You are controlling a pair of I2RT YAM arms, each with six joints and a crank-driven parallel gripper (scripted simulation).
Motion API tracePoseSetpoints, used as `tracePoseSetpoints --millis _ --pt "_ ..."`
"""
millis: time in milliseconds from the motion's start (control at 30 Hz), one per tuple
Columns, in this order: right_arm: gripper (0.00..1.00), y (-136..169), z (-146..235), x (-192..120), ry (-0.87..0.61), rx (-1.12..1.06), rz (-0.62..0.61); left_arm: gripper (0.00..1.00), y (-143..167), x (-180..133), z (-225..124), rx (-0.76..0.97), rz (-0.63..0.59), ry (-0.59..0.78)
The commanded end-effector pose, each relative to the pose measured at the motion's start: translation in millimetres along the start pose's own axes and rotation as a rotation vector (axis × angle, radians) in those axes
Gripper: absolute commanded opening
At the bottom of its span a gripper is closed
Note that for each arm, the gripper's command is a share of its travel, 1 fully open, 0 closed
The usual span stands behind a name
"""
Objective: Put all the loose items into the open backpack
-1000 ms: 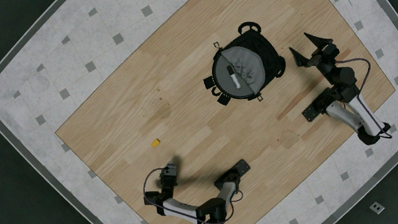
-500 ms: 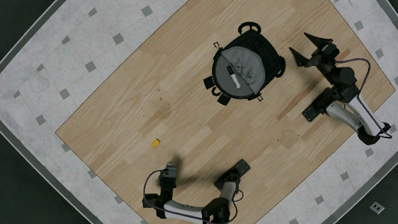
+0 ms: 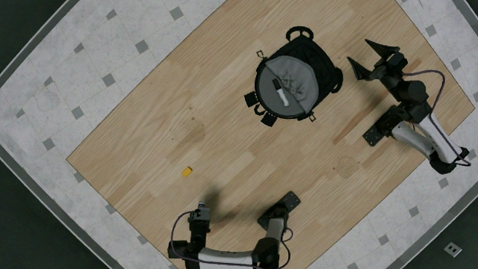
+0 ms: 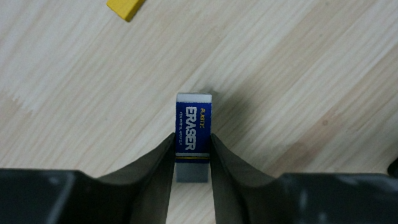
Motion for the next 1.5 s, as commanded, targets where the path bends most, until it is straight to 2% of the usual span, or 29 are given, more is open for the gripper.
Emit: tracePoseSetpoints --millis 0,233,700,767,1267,1333,1467 --pt "0.90 -5 1 -1 -0.005 -0.002 -0.014 0.18 -25 -27 0 0.010 0.004 -0.014" --pt "0.90 -5 1 -1 -0.005 -0.002 -0.014 0.18 -19 -21 -4 -0.010 -0.006 0.008" --pt "0.90 -5 1 -1 -0.005 -0.002 -0.014 0.18 -128 62 -49 -0.122 0.013 -0.098" --pt "0.90 -5 1 -1 -0.005 -0.002 -0.014 0.18 -128 62 -49 -0.122 0.013 -0.098" --pt "0.90 -5 1 -1 -0.005 -0.002 -0.014 0.18 -248 151 -91 -0.262 0.026 -0.195" --pt "0.90 -5 1 -1 -0.005 -0.002 -0.014 0.18 -248 151 -91 -0.262 0.026 -0.195" --pt "0.90 -5 1 -1 -0.005 -0.002 -0.014 0.18 -286 171 -100 -0.294 0.014 -0.231"
Point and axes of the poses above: on each arm, the point where the finger pads meet when closed, its own x axis out along the fingers, its own z axis across the jaws, y = z × x, the point moved 3 cm from there along -x, back along the fingers, and after that the axes turned 12 degrees about x, right-handed, at the moved point
